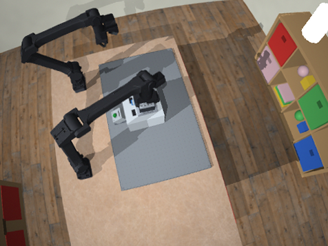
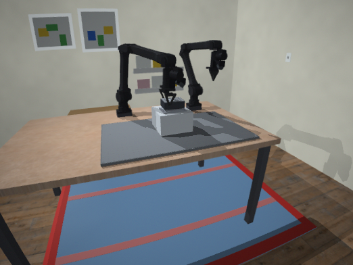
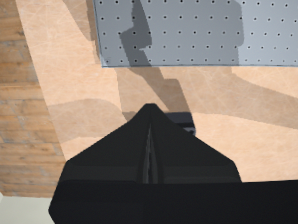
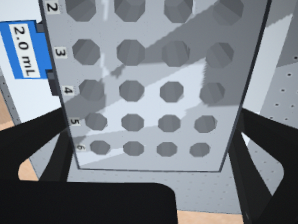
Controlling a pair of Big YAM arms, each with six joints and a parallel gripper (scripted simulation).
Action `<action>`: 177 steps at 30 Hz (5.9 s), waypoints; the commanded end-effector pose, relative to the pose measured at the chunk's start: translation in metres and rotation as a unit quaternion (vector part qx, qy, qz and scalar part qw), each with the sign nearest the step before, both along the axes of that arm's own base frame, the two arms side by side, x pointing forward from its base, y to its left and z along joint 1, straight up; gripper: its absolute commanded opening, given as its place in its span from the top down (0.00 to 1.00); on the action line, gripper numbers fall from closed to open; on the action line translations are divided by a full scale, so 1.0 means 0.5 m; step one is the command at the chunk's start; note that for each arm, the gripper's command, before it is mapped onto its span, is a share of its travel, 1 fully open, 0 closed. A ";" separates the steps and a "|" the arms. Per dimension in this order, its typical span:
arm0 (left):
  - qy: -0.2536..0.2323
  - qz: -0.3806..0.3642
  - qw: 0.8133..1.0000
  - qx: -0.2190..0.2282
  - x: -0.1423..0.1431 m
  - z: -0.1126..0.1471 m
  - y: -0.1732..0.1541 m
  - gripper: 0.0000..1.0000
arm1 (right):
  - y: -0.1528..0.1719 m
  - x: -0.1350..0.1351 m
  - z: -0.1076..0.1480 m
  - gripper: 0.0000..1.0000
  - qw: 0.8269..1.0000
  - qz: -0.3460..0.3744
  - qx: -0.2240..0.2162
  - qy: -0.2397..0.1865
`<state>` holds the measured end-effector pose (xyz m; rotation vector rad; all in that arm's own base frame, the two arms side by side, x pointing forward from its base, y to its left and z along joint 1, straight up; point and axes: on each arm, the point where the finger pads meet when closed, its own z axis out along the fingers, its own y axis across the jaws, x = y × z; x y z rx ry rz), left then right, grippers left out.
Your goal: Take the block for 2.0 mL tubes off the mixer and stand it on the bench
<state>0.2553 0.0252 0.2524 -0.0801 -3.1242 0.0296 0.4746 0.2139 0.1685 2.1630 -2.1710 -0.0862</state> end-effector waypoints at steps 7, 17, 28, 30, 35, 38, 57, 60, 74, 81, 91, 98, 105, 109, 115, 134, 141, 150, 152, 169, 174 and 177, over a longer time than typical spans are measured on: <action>0.001 0.006 1.000 0.000 -0.007 0.004 0.004 1.00 | 0.033 0.048 0.127 1.00 0.997 0.006 0.035 -0.068; 0.002 0.006 1.000 0.000 -0.007 0.003 0.004 1.00 | 0.031 0.040 0.137 1.00 0.997 0.007 0.035 -0.067; 0.002 0.006 1.000 -0.001 -0.008 0.002 0.004 1.00 | 0.038 0.053 0.113 1.00 0.997 0.007 0.035 -0.066; 0.003 0.006 1.000 -0.001 -0.008 0.002 0.004 1.00 | 0.039 0.055 0.104 1.00 0.997 0.007 0.033 -0.062; 0.003 0.006 1.000 -0.001 -0.008 0.002 0.003 1.00 | 0.040 0.056 0.089 1.00 0.998 0.007 0.030 -0.055; 0.003 0.006 1.000 -0.001 -0.008 0.002 0.003 1.00 | 0.040 0.056 0.089 1.00 0.998 0.008 0.030 -0.055; 0.004 0.006 1.000 -0.001 -0.009 0.001 0.003 1.00 | 0.033 0.037 0.129 1.00 0.998 0.008 0.033 -0.060; 0.004 0.006 1.000 -0.001 -0.009 0.000 0.003 1.00 | 0.033 0.037 0.132 1.00 0.998 0.008 0.033 -0.062; 0.005 0.005 1.000 -0.002 -0.010 0.000 0.002 1.00 | 0.036 0.044 0.133 1.00 0.997 0.008 0.037 -0.070; 0.005 0.005 1.000 -0.002 -0.010 -0.001 0.002 1.00 | 0.040 0.054 0.103 1.00 0.998 0.008 0.033 -0.062; 0.006 0.005 1.000 -0.002 -0.010 -0.001 0.002 1.00 | 0.040 0.055 0.090 1.00 0.998 0.008 0.030 -0.056; 0.006 0.005 1.000 -0.002 -0.011 -0.002 0.002 1.00 | 0.039 0.052 0.112 1.00 0.997 0.008 0.034 -0.065; 0.000 0.005 1.000 -0.001 -0.005 -0.003 0.003 1.00 | 0.037 0.049 0.129 1.00 0.997 0.008 0.038 -0.072; -0.003 0.005 1.000 -0.001 -0.001 -0.003 0.003 1.00 | 0.037 0.048 0.132 1.00 0.997 0.008 0.038 -0.072; -0.002 0.005 1.000 -0.001 -0.002 -0.003 0.003 1.00 | 0.036 0.047 0.137 1.00 0.996 0.008 0.039 -0.074; 0.007 0.004 1.000 -0.002 -0.011 -0.004 0.002 1.00 | 0.027 0.023 0.143 1.00 0.997 -0.001 0.028 -0.066; -0.002 0.004 1.000 -0.001 -0.002 0.009 0.003 1.00 | 0.020 0.018 0.128 1.00 0.998 0.003 0.025 -0.061; -0.020 0.004 1.000 0.001 0.014 0.036 0.005 1.00 | 0.012 -0.005 0.110 1.00 0.999 -0.001 0.018 -0.048; -0.024 0.004 1.000 0.002 0.018 0.043 0.005 1.00 | 0.010 -0.010 0.106 1.00 0.999 0.000 0.017 -0.046; -0.039 0.004 0.999 0.004 0.031 0.066 0.007 1.00 | 0.007 -0.001 0.105 1.00 0.998 0.001 0.021 -0.058; -0.041 0.004 0.999 0.004 0.032 0.069 0.007 1.00 | 0.005 -0.007 0.095 1.00 0.998 0.001 0.018 -0.055; -0.036 0.004 0.999 0.004 0.028 0.060 0.006 1.00 | 0.008 0.000 0.095 1.00 0.998 -0.003 0.019 -0.056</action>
